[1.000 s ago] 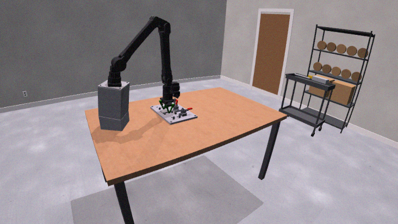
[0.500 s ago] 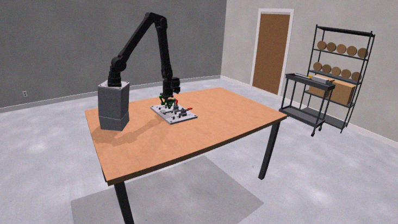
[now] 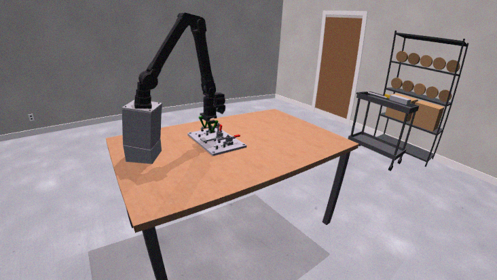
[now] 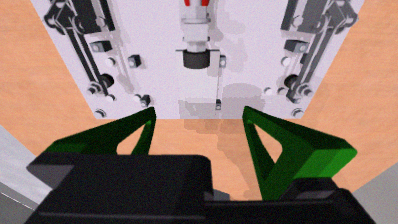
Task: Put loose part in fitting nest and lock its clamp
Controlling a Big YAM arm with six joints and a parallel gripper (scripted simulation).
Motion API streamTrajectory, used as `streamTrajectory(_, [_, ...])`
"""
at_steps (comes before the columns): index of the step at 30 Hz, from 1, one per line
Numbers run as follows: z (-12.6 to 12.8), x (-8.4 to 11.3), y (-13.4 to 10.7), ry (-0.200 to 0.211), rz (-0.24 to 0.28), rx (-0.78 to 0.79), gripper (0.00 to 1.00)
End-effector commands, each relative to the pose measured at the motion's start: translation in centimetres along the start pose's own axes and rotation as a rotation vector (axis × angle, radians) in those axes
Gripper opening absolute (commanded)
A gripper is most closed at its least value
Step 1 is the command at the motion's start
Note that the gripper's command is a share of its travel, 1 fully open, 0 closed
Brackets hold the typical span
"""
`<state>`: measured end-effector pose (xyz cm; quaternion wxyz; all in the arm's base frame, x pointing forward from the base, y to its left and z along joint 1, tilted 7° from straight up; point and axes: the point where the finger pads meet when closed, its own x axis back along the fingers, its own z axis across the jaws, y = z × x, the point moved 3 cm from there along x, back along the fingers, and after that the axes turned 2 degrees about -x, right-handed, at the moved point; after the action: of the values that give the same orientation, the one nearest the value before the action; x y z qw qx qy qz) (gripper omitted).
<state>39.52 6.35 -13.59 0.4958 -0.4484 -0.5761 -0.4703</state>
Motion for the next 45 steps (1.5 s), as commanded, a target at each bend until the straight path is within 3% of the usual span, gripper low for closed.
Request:
streamTrajectory(1, [0.5,0.2,0.3,0.001,-0.007,-0.002,0.92])
streamTrajectory(26, [0.5,0.2,0.3,0.001,-0.007,-0.002,0.92])
streamTrajectory(27, [0.5,0.2,0.3,0.001,-0.007,-0.002,0.45])
streamTrajectory(33, [0.5,2.7,0.1,0.001,-0.009,0.0,0.45])
streamTrajectory(38, [0.5,6.8,0.1,0.001,-0.009,0.0,0.45])
streamTrajectory(40, [0.5,6.8,0.1,0.001,-0.009,0.0,0.45])
streamTrajectory(41, [0.6,8.4,1.9,0.002,-0.043,-0.003,0.45])
streamTrajectory(45, [0.5,11.6,1.2,0.002,-0.031,-0.002,0.45])
